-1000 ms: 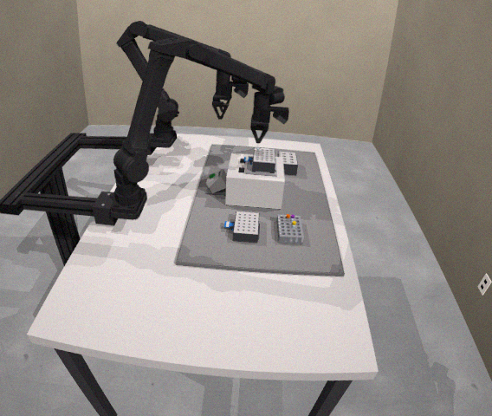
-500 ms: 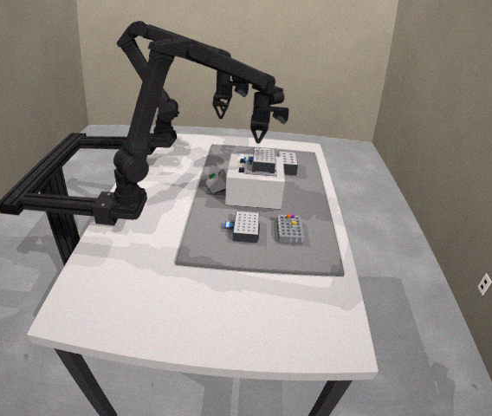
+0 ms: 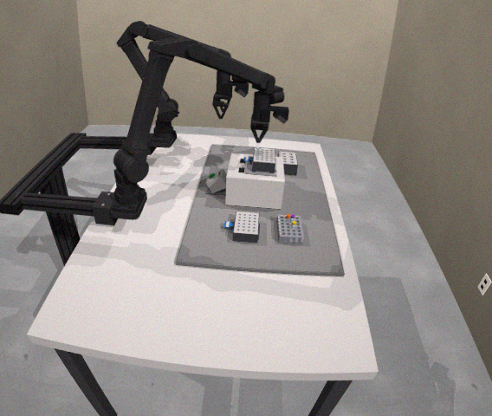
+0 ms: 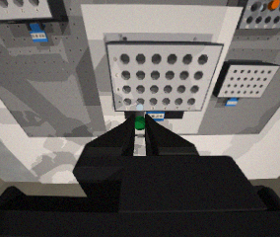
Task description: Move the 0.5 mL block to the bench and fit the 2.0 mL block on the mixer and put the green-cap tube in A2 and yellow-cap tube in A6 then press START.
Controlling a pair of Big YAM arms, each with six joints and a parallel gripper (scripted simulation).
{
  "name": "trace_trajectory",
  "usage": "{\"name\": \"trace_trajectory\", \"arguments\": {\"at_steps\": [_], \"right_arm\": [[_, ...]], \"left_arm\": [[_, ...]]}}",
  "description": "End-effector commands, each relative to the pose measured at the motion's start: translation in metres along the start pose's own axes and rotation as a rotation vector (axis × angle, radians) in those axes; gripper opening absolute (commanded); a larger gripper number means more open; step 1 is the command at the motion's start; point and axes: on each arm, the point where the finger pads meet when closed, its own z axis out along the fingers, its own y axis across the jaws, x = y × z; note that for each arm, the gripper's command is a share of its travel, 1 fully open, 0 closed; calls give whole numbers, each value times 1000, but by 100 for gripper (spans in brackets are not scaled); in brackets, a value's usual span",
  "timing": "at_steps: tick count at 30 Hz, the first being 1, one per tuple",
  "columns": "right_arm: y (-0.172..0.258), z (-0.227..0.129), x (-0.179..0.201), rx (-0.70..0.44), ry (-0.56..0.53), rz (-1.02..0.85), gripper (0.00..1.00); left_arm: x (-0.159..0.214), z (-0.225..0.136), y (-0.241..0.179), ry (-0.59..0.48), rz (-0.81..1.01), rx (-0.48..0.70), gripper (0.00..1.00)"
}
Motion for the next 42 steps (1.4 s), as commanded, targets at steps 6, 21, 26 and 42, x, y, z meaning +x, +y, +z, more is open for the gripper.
{"name": "trace_trajectory", "arguments": {"at_steps": [6, 21, 26, 42], "right_arm": [[3, -7, 0, -10, -8, -10, 9], [2, 13, 2, 17, 19, -10, 9], [4, 16, 0, 11, 12, -9, 9], [2, 11, -1, 9, 11, -7, 9]], "left_arm": [[-4, -5, -2, -22, -1, 0, 100], [-7, -7, -1, -28, -1, -1, 100], [-14, -14, 0, -47, -2, -4, 100], [-25, -26, 1, -77, -2, -8, 100]]}}
